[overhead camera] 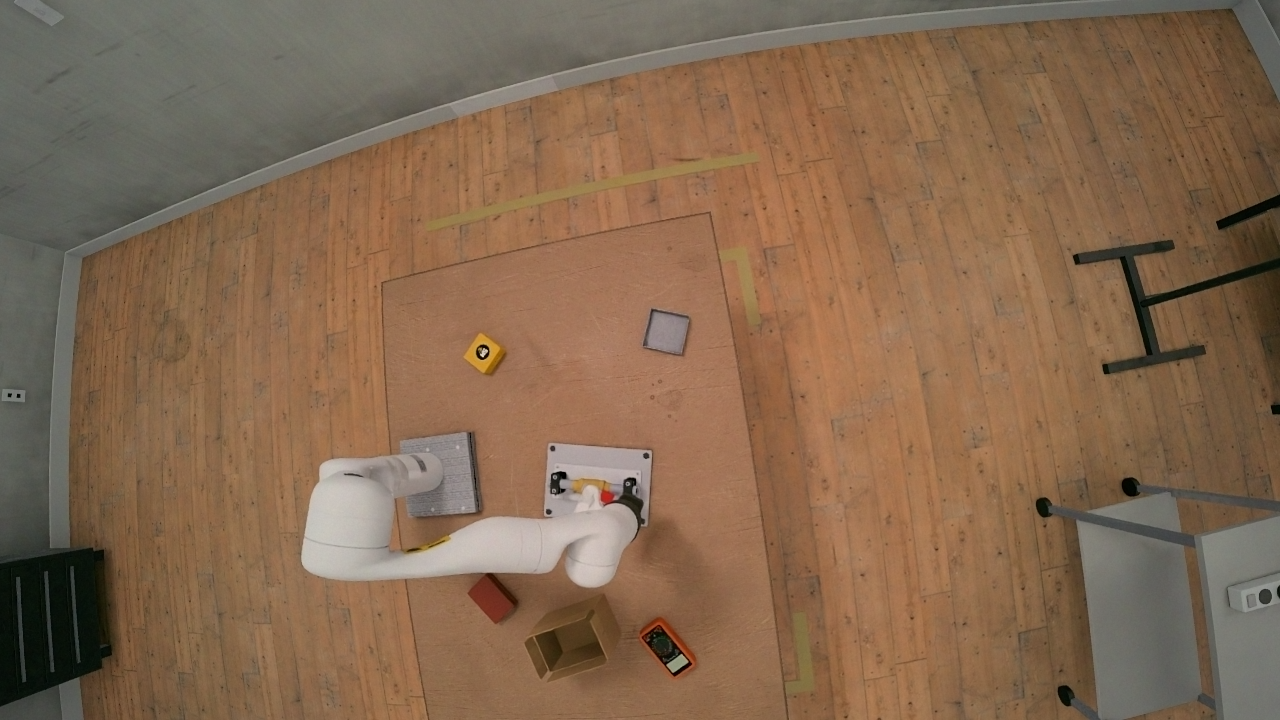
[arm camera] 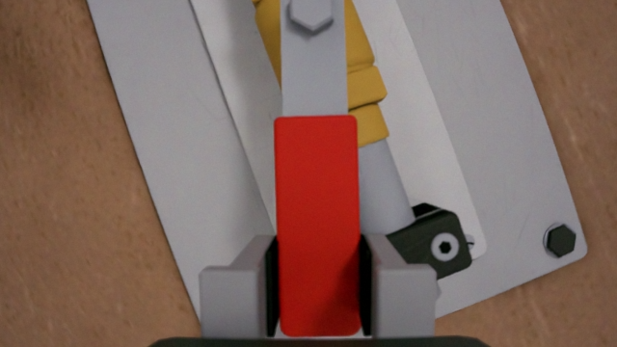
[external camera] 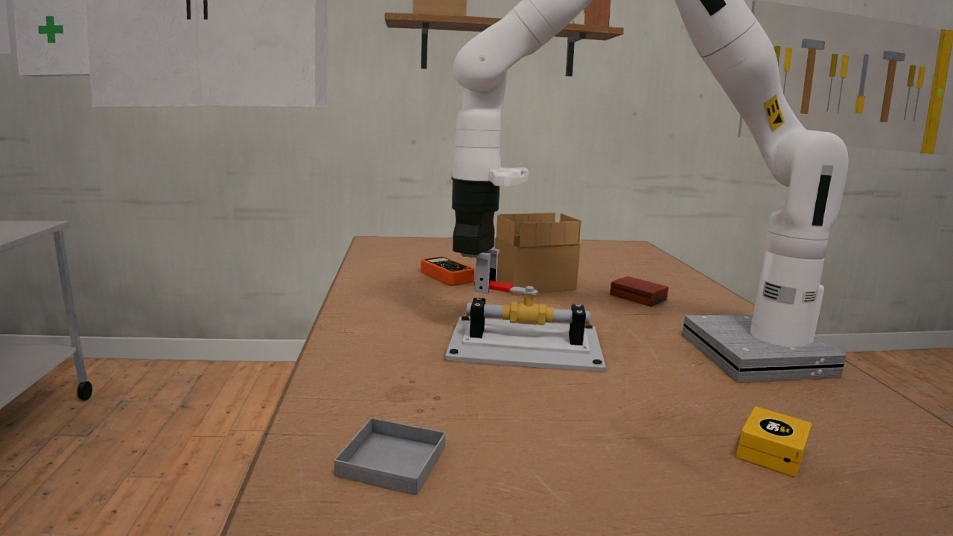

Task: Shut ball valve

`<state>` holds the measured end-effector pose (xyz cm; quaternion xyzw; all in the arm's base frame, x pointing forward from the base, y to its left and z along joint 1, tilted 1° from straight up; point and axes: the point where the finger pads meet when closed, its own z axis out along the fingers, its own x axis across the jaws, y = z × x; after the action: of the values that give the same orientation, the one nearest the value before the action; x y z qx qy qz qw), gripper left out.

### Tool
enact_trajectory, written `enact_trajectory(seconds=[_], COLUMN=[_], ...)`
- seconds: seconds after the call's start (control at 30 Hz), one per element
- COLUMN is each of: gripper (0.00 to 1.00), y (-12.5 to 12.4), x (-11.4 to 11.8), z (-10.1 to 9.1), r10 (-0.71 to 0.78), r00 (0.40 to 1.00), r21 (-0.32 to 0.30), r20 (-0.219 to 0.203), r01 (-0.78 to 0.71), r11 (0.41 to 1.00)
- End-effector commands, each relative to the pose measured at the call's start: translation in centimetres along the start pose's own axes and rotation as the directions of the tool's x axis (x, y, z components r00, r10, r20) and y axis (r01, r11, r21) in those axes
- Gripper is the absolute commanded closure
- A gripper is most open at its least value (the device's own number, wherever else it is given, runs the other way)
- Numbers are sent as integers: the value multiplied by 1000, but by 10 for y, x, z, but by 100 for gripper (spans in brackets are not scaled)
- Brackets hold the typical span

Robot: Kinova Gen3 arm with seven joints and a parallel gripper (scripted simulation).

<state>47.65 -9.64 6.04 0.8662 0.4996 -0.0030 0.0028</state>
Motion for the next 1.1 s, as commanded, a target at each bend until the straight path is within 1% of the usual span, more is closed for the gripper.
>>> enact_trajectory(seconds=[0.0, 1.07], gripper=[100, 100], y=[1, -1], x=[-2, -15], z=[-1, -1], r10=[10, 191], r00=[1000, 982], r21=[-2, -2], r20=[1, 1], r01=[-10, -191], r11=[1000, 982])
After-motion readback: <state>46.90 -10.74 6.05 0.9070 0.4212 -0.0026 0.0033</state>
